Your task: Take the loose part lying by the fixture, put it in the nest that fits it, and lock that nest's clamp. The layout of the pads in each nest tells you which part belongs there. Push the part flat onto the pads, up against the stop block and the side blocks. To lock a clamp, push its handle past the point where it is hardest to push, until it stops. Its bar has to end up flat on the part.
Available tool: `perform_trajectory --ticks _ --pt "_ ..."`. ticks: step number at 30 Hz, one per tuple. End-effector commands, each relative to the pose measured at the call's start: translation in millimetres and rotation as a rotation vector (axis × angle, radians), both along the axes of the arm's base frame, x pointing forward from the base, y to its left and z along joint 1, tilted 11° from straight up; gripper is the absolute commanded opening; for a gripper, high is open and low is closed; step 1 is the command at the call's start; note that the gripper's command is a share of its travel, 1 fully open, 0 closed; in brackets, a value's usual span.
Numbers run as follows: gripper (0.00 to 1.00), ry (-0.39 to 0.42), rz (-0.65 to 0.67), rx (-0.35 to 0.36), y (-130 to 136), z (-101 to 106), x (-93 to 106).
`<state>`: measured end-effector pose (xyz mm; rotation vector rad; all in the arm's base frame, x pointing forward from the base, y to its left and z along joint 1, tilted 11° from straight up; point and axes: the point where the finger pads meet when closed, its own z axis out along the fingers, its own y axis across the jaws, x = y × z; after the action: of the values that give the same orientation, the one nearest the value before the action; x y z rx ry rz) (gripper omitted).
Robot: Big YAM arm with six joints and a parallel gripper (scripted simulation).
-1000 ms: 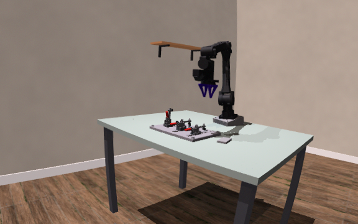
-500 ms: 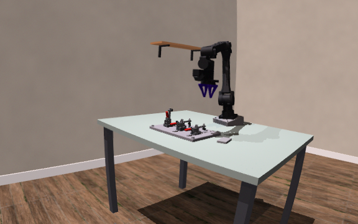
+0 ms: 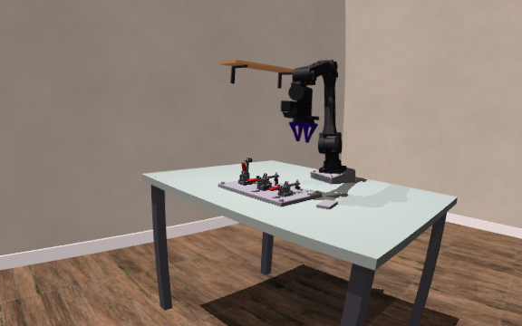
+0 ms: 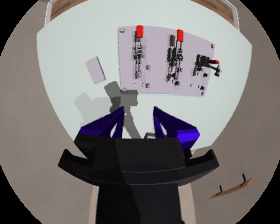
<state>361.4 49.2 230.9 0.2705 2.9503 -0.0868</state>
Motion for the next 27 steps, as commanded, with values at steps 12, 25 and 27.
perform_trajectory --ticks 12,25,27 --pt "0.45 -0.021 -0.013 0.002 -4 10 -1.6" --pt "0.45 -0.042 -0.004 0.004 -4 22 24.1" --pt "0.45 -0.042 -0.004 0.004 -4 22 24.1"
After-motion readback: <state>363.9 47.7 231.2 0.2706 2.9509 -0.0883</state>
